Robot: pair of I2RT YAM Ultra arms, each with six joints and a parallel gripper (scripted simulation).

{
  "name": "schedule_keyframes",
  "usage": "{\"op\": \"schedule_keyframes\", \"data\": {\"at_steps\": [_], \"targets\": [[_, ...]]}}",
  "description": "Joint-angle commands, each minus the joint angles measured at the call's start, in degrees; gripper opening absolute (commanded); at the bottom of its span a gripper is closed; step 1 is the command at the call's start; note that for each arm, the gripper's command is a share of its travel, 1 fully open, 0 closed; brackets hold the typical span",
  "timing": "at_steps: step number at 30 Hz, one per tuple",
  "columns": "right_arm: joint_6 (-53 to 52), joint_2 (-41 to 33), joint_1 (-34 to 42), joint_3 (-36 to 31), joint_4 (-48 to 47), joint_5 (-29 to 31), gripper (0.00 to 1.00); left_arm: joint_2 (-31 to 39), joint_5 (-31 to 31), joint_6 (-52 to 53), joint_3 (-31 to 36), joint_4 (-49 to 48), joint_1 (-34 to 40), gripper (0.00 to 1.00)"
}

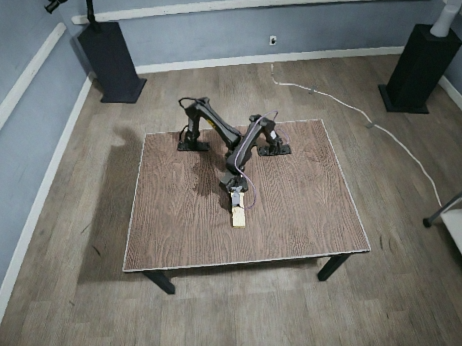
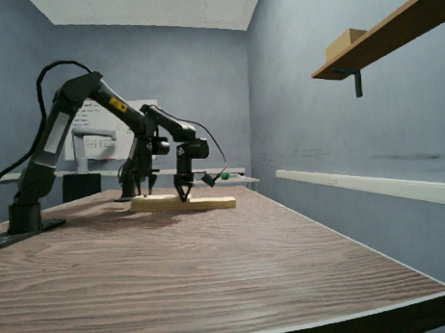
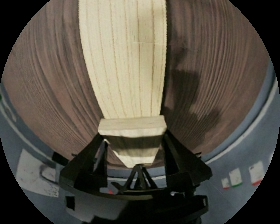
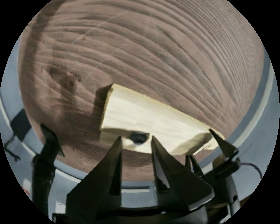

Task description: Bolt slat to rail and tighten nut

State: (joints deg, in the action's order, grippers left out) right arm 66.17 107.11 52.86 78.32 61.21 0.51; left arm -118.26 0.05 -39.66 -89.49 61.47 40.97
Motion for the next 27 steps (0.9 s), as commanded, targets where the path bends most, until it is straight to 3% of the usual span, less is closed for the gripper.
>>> {"op": "schedule_keyframes", "data": {"at_steps": [1, 21, 27], "targets": [[2.62, -0.3, -0.15, 1.88, 1.44, -0.47, 0.34, 0.47, 0.01, 0.0, -0.32, -0.02, 0.0, 0.72], [2.73, -0.25, -0.2, 1.99, 1.57, -0.54, 0.34, 0.47, 0.01, 0.0, -0.32, -0.02, 0.0, 0.72], [2.02, -0.35, 0.0, 0.25, 0.18, 0.0, 0.26, 0.47, 0.01, 0.0, -0.32, -0.02, 0.0, 0.72]]}}
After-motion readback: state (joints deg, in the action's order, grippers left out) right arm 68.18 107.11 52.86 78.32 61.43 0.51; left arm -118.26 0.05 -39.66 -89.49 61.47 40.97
